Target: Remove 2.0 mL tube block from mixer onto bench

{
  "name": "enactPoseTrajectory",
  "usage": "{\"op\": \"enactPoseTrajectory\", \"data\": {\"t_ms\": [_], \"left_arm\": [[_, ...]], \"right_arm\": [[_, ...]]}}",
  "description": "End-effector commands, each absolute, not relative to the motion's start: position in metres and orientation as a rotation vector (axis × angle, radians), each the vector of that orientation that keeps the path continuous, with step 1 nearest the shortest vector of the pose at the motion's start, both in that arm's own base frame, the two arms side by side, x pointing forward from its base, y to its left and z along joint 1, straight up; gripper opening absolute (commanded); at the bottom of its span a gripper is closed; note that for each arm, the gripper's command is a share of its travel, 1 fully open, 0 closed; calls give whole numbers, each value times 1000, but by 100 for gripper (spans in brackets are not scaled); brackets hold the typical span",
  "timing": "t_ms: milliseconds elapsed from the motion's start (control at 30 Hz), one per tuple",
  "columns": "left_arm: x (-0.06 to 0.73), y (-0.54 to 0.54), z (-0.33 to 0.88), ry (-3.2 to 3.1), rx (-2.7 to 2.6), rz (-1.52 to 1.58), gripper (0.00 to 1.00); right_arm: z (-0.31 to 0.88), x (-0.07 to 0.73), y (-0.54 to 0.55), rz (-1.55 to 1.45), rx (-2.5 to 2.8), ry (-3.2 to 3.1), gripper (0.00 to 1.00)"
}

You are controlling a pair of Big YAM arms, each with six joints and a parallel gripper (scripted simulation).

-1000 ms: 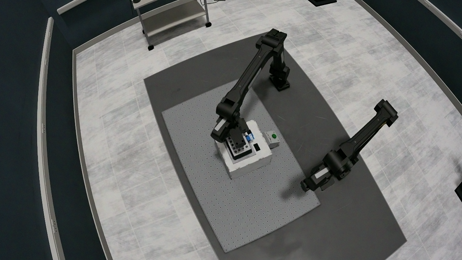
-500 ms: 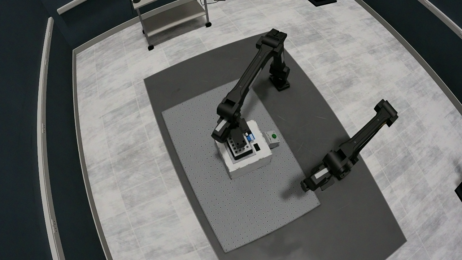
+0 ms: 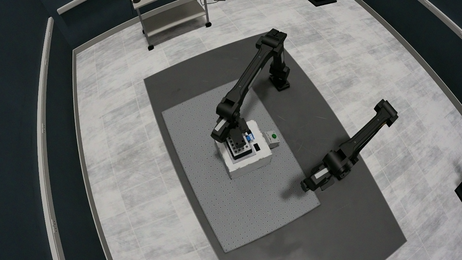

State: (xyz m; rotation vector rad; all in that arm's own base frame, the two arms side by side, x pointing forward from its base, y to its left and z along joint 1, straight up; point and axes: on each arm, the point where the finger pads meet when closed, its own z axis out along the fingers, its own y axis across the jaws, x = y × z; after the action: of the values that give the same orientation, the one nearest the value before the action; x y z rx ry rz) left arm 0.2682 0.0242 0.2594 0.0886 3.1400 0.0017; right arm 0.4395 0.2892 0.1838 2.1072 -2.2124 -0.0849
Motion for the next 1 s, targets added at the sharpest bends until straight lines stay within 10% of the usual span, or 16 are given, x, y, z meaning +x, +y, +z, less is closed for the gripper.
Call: {"op": "enactPoseTrajectory", "data": {"t_ms": [0,967], "left_arm": [[279,27,281,3089,68,9,0],[273,26,268,3124,68,2,0]], "right_arm": [[260,453,294,-49,2205,-2333,0],[242,465,300,-57,2186,-2316,0]]}}
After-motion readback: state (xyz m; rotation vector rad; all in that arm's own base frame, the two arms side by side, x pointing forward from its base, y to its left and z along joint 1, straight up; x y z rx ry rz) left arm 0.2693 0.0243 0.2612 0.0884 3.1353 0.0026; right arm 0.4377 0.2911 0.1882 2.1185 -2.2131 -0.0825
